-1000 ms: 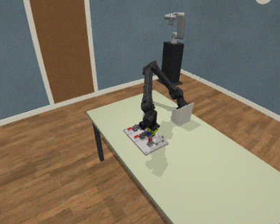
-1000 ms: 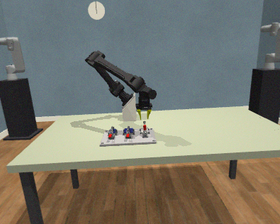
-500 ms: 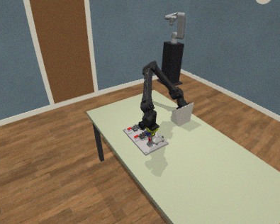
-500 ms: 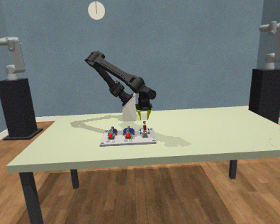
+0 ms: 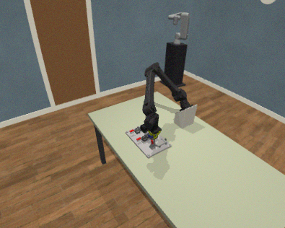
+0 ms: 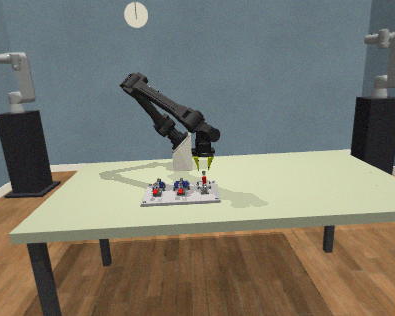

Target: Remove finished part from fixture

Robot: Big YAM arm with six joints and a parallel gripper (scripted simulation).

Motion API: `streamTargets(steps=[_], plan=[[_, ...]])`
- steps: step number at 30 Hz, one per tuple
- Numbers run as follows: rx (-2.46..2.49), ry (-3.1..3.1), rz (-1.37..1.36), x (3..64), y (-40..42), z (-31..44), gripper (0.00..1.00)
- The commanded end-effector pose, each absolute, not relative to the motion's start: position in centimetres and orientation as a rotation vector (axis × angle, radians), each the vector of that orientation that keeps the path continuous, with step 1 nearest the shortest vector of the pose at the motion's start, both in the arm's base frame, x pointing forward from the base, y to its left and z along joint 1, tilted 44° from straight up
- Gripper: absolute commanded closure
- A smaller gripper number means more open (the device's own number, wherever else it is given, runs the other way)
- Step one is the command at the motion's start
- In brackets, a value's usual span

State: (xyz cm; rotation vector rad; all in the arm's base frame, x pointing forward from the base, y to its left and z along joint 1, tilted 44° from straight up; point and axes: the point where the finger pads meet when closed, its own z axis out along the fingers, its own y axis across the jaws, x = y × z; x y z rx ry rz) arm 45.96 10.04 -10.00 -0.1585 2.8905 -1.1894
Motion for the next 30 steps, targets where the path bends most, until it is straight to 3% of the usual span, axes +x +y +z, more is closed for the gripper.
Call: streamTargets(steps=[1, 30], plan=[[-0.101, 2.877, -1.168, 47.8, 9.8, -10.5, 0.55], [-0.076, 2.876, -1.166, 48.2, 9.2, -11.2, 0.55]])
